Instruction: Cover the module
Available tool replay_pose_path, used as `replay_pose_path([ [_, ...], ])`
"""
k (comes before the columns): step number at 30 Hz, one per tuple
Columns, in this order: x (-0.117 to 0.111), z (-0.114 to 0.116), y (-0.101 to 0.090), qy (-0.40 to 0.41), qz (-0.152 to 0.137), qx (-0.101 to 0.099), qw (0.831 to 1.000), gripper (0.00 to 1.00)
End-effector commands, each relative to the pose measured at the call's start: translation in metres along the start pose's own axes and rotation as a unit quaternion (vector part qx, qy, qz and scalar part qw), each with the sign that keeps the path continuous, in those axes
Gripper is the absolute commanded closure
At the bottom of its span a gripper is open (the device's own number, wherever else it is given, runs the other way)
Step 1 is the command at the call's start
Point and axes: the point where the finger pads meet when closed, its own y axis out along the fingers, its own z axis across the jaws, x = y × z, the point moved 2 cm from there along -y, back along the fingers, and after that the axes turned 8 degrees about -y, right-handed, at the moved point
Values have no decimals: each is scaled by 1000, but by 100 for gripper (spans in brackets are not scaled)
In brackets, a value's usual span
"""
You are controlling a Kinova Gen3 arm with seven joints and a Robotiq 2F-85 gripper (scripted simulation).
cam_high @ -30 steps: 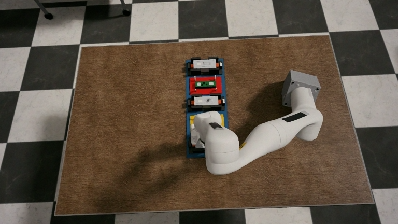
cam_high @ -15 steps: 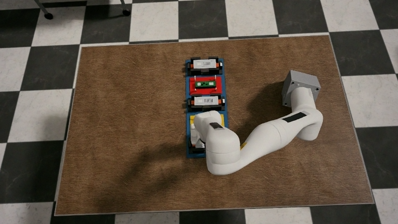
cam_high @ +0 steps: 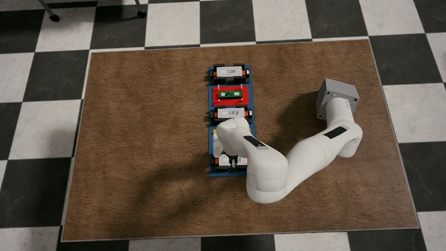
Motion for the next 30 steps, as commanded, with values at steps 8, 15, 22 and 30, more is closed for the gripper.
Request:
replay_pose_path([
  [8,-1,0,-50,0,0,0,1000,0],
  [15,-1,0,-56,0,0,0,1000,0],
  [22,-1,0,-50,0,0,0,1000,0],
  [30,-1,0,-47,0,0,0,1000,0],
])
